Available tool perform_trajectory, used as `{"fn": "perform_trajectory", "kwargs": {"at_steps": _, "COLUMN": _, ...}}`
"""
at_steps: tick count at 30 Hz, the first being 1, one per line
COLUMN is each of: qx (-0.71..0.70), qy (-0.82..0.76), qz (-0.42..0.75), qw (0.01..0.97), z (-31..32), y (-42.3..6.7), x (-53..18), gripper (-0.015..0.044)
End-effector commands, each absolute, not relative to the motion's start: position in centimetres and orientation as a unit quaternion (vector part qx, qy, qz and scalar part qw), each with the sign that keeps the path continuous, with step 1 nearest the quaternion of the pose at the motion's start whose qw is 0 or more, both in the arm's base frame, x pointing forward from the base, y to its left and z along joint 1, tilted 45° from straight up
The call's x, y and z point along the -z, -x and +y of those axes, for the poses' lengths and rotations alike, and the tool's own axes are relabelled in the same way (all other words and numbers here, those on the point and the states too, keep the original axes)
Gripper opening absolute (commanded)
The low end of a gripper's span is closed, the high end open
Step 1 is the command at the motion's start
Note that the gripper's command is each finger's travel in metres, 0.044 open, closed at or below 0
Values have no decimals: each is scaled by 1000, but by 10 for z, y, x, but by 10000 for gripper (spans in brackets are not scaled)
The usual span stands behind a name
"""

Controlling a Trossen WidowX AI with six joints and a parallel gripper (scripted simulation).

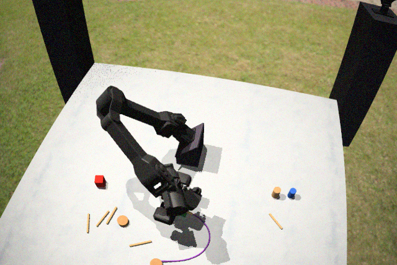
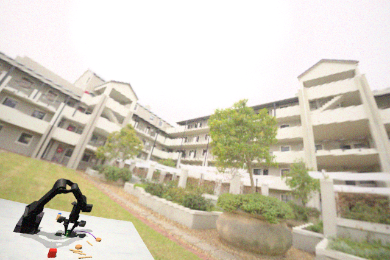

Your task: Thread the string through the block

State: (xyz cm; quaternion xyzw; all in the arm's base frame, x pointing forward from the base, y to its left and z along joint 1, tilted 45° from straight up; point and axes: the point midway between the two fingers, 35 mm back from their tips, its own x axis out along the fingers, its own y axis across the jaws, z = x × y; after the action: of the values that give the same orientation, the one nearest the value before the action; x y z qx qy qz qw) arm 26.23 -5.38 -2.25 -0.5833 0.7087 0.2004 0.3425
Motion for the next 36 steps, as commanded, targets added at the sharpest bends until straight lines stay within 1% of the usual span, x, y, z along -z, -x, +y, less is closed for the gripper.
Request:
{"fn": "perform_trajectory", "kwargs": {"at_steps": 1, "qx": -201, "qy": 585, "qz": 709, "qw": 339, "z": -57, "y": -260, "x": 25, "gripper": 121}}
{"fn": "perform_trajectory", "kwargs": {"at_steps": 3, "qx": -201, "qy": 585, "qz": 709, "qw": 339, "z": -57, "y": -260, "x": 25, "gripper": 121}}
{"fn": "perform_trajectory", "kwargs": {"at_steps": 7, "qx": -201, "qy": 583, "qz": 709, "qw": 342, "z": -56, "y": -261, "x": 24, "gripper": 16}}
{"fn": "perform_trajectory", "kwargs": {"at_steps": 8, "qx": -201, "qy": 583, "qz": 709, "qw": 342, "z": -56, "y": -261, "x": 24, "gripper": 0}}
{"fn": "perform_trajectory", "kwargs": {"at_steps": 16, "qx": -202, "qy": 583, "qz": 709, "qw": 343, "z": -56, "y": -261, "x": 24, "gripper": 0}}
{"fn": "perform_trajectory", "kwargs": {"at_steps": 24, "qx": -223, "qy": 573, "qz": 694, "qw": 374, "z": -59, "y": -260, "x": 25, "gripper": 0}}
{"fn": "perform_trajectory", "kwargs": {"at_steps": 36, "qx": -220, "qy": 574, "qz": 694, "qw": 375, "z": -61, "y": -259, "x": 23, "gripper": 0}}
